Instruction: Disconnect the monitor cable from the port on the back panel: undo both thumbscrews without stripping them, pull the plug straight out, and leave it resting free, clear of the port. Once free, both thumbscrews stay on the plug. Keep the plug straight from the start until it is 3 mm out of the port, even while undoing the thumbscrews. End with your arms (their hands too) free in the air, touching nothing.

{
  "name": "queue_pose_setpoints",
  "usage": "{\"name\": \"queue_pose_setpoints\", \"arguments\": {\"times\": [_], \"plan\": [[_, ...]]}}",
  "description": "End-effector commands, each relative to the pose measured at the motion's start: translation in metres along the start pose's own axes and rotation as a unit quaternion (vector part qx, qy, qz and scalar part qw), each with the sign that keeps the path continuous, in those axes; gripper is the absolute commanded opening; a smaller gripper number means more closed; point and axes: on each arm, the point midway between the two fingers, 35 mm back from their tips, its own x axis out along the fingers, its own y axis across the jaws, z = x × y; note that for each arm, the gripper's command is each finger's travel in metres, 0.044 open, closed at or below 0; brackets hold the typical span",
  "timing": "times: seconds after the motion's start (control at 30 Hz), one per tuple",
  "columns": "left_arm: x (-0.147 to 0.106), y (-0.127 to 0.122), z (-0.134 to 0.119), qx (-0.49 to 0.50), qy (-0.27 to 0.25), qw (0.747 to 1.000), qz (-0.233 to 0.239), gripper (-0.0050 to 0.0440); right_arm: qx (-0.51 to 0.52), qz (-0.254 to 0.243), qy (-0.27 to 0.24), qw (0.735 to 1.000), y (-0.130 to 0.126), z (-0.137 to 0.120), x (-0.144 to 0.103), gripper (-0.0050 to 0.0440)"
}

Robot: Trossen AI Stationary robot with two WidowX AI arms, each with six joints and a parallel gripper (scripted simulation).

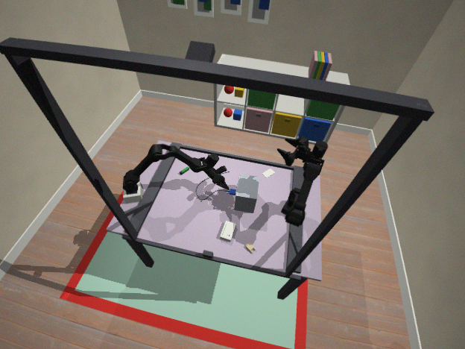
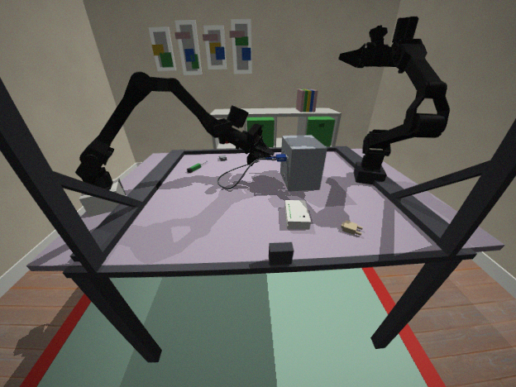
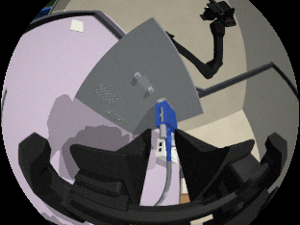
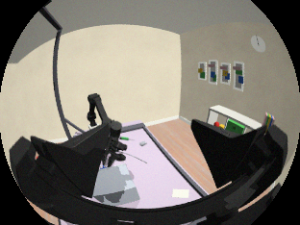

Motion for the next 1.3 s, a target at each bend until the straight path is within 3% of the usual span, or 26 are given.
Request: {"name": "queue_pose_setpoints", "arguments": {"times": [0.0,0.07,0.4,1.27], "plan": [[-0.0034,-0.0121,0.0094,0.013,-0.009,1.0,-0.005,0.0032,-0.003,0.001,-0.001,1.0,0.0011,0.0029,-0.0003,0.044],[-0.0034,-0.0121,0.0094,0.013,-0.009,1.0,-0.005,0.0,-0.003,0.001,-0.001,1.0,0.0011,0.0029,-0.0003,0.044],[-0.0034,-0.0119,0.0094,0.011,-0.009,1.0,-0.007,0.0,-0.003,0.001,-0.001,1.0,0.0011,0.0029,-0.0003,0.044],[-0.0034,-0.0068,0.0085,-0.085,-0.006,0.994,-0.075,0.0,-0.003,0.001,-0.001,1.0,0.0011,0.0029,-0.0003,0.044]]}}
